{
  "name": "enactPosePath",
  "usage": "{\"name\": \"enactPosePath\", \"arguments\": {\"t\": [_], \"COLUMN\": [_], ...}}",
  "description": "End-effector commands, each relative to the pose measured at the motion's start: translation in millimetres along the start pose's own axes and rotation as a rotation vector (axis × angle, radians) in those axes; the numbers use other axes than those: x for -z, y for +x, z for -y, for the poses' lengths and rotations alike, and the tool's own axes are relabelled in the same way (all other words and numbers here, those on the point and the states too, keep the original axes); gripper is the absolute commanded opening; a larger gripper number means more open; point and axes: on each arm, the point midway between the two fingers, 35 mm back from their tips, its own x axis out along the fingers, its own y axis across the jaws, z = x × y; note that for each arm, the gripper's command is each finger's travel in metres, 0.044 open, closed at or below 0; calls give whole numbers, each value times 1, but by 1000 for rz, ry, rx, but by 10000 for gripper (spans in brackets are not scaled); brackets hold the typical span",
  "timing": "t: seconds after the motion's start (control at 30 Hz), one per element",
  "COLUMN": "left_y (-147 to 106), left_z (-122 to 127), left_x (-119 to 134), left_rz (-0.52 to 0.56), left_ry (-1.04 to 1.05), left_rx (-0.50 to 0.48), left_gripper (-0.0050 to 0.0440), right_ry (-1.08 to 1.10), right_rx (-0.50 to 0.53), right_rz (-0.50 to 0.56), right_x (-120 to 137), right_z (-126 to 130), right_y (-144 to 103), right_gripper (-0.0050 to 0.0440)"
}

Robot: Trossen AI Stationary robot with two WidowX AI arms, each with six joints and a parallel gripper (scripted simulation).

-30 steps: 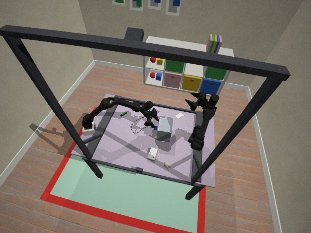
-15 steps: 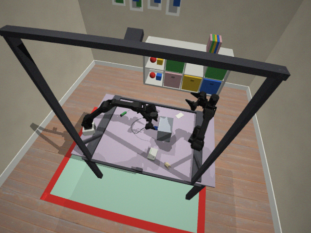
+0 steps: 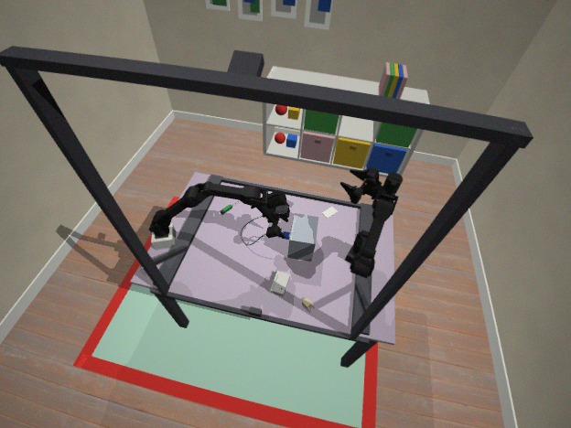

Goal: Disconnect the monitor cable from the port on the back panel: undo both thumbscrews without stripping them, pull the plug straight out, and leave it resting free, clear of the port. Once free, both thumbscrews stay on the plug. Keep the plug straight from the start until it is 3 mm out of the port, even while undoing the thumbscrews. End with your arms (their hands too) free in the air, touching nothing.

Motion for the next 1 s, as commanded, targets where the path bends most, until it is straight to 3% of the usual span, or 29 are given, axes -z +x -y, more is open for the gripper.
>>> {"name": "enactPosePath", "arguments": {"t": [0.0,0.97], "left_y": [-6,29], "left_z": [0,0], "left_x": [-5,19], "left_rz": [24,23], "left_ry": [-2,-2], "left_rx": [-7,-6], "left_gripper": [440,440], "right_ry": [-6,-6], "right_rx": [-1,-1], "right_rz": [1,1], "right_x": [-3,-3], "right_z": [-1,-1], "right_y": [0,0], "right_gripper": [440,440]}}
